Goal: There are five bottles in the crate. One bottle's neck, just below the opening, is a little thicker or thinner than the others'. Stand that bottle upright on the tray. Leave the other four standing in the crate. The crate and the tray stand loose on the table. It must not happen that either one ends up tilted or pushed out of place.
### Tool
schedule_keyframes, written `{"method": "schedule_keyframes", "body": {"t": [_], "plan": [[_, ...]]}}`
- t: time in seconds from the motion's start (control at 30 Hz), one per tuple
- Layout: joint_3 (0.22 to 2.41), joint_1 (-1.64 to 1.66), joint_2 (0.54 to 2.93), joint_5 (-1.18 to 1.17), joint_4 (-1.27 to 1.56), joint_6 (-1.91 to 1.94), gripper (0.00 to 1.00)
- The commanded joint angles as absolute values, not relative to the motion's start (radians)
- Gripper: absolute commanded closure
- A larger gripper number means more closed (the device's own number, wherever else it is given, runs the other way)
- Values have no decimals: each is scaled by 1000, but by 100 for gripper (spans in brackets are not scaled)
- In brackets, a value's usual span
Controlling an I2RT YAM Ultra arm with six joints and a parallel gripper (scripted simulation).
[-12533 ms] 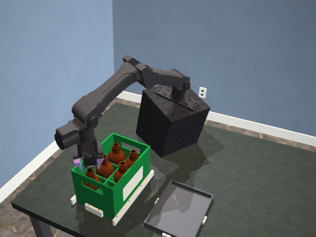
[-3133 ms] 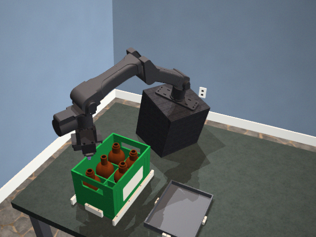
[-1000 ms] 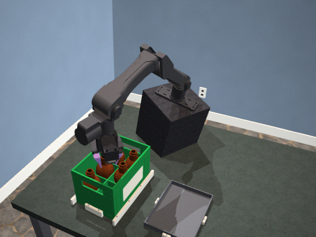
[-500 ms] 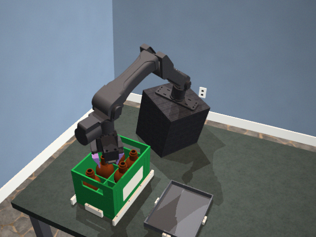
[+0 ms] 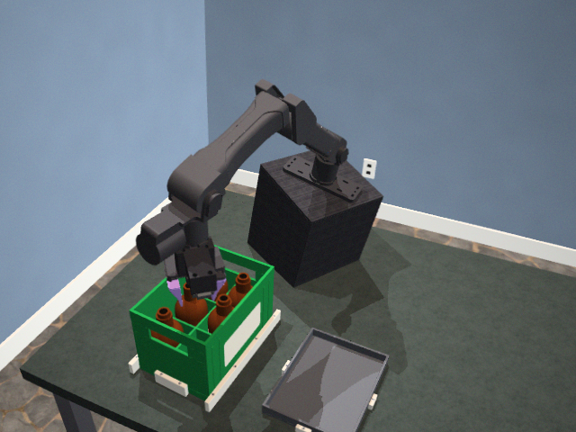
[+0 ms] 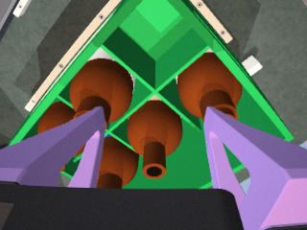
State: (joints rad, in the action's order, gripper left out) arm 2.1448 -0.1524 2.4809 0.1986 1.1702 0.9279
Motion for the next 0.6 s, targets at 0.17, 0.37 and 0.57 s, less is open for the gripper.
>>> {"method": "schedule_keyframes", "body": {"t": [0.17, 0.37, 0.57], "plan": [[2128, -155, 2449, 210, 1151, 923, 39], [2125, -154, 2450, 210, 1148, 922, 39], [2118, -148, 2454, 210, 1138, 919, 39]]}}
